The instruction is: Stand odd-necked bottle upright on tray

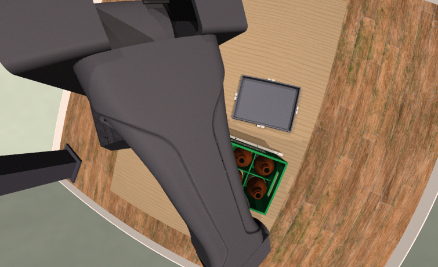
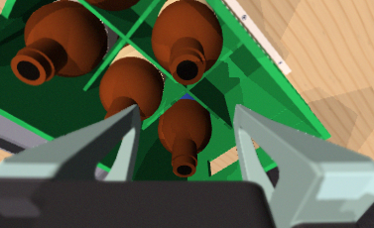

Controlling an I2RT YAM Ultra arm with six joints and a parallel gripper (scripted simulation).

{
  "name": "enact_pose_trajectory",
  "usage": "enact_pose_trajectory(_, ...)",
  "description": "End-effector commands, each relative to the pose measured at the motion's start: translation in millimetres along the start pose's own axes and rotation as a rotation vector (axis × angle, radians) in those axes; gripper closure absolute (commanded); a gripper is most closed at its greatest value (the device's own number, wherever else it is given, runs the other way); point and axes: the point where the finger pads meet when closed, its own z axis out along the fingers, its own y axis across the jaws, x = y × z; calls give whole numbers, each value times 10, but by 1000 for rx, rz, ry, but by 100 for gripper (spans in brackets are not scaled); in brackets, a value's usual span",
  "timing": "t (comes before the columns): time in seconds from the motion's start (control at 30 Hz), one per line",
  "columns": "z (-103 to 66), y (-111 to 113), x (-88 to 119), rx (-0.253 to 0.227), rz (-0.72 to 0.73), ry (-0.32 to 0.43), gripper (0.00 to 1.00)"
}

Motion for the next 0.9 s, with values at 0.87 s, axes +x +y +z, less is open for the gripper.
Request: enact_pose_trajectory(0.87, 288, -39, -87, 3, 4, -23, 39)
